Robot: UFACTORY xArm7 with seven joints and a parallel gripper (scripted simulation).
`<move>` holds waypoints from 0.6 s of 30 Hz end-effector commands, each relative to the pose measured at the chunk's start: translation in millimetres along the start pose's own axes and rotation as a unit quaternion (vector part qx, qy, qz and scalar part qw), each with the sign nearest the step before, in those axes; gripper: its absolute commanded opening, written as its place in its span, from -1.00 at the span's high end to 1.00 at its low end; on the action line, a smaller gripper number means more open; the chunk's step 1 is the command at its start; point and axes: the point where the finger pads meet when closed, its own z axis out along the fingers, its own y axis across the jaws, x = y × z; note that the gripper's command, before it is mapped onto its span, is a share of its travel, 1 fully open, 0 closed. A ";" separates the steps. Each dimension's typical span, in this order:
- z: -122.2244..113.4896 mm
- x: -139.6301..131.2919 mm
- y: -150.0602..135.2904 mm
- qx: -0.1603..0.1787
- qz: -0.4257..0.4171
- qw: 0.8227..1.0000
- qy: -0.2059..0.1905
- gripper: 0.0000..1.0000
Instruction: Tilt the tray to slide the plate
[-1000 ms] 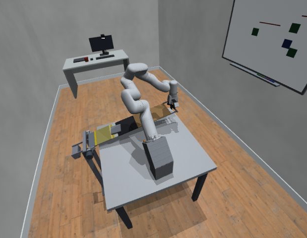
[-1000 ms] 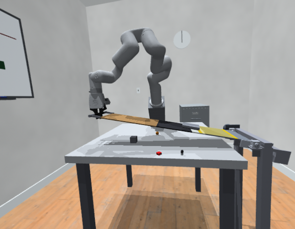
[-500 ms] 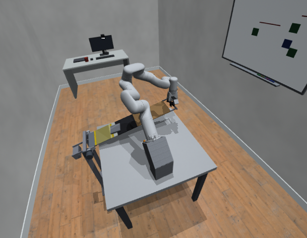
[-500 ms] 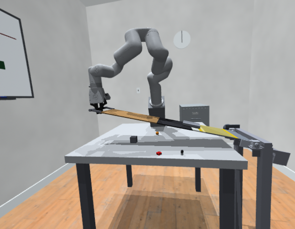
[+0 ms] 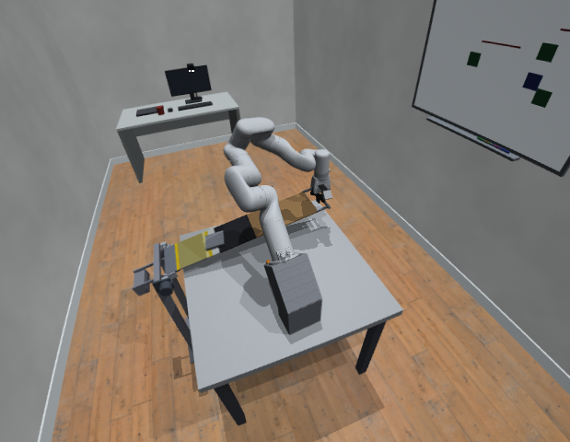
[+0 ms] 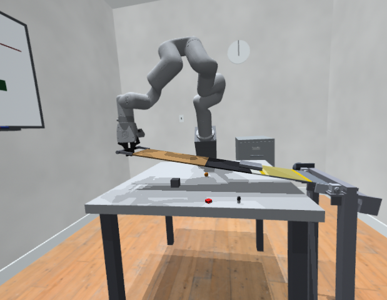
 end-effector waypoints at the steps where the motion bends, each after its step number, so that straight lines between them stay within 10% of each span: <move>1: 1.0 0.7 -2.8 0.000 0.001 1.000 0.000 1.00; 6: 1.2 0.7 -2.8 0.000 0.001 1.000 0.000 1.00; 12: -76.6 0.6 14.2 0.000 0.001 1.000 0.000 1.00; 18: -5.2 0.7 -1.7 0.000 0.001 1.000 0.000 1.00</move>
